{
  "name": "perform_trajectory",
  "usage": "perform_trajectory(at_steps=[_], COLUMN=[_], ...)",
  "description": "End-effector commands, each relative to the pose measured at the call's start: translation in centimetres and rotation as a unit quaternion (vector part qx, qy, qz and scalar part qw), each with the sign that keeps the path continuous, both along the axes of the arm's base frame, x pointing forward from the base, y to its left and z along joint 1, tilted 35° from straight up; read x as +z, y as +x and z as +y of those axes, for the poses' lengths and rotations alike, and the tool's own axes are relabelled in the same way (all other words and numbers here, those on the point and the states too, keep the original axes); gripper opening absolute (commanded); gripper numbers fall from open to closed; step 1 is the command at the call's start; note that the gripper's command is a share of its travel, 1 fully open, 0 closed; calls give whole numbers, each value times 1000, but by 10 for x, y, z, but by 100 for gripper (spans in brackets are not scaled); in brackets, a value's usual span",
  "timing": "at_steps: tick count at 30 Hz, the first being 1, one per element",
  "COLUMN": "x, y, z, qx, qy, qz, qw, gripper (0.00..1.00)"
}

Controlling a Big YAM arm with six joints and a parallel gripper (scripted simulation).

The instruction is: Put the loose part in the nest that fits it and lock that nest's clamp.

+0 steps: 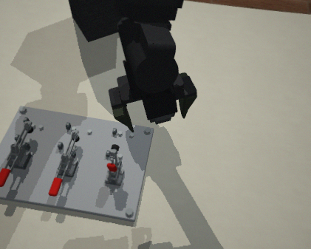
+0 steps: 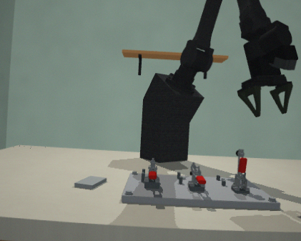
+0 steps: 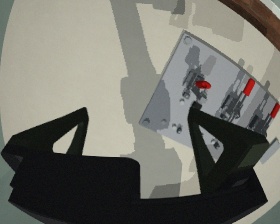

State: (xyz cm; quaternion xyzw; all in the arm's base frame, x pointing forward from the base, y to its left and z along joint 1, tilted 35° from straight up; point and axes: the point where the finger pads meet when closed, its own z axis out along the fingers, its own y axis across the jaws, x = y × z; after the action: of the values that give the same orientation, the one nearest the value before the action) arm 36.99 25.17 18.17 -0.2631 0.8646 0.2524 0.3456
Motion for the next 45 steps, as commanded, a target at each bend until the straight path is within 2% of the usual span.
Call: perform_trajectory(at_steps=[1, 4, 6, 7, 10, 29, 30, 45], x=[-8, -26, -26, -15, -36, -37, -37, -37], y=[-1, -8, -8, 1, -11, -14, -14, -14], z=[-32, -54, -54, -62, -80, -75, -75, -75], qx=[-74, -118, -118, -144, -178, -168, -168, -168], qy=[2, -11, -11, -9, -22, -25, -25, -25], qz=[70, 117, 117, 126, 167, 167, 167, 167], qw=[995, 986, 986, 981, 970, 971, 971, 971], gripper=[100, 100, 100, 100, 100, 100, 0, 0])
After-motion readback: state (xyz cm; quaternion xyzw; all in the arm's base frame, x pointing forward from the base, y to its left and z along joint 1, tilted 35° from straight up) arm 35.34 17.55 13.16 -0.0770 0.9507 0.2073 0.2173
